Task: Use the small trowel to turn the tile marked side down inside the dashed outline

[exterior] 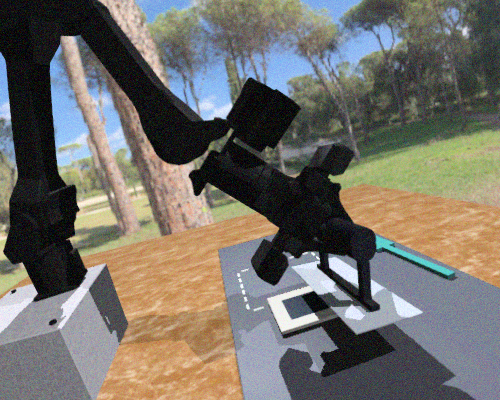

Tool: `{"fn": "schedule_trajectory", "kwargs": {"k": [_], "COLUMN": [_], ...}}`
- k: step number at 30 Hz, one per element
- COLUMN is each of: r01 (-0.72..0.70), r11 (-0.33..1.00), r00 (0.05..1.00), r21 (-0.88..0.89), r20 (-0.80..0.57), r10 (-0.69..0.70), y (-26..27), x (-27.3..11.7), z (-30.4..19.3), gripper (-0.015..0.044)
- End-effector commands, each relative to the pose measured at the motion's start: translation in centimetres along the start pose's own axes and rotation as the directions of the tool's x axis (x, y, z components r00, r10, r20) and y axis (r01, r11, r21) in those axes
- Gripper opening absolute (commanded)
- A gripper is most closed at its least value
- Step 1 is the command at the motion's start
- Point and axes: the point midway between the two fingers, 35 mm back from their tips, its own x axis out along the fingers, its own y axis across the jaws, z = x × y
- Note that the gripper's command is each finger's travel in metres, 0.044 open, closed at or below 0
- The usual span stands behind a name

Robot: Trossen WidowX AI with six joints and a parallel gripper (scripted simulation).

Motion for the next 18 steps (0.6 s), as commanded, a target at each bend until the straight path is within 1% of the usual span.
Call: {"fn": "schedule_trajectory", "kwargs": {"k": [1, 18], "r01": [-0.023, -0.061], "r11": [1.000, 0.998], "r00": [1.000, 0.997], "r21": [-0.010, -0.031], "r20": [0.008, 0.051], "r10": [0.023, 0.062], "y": [0.0, -2.8], "x": [-0.5, -3.0], "z": [2.2, 10.3], "gripper": [0.0000, 0.0000]}}
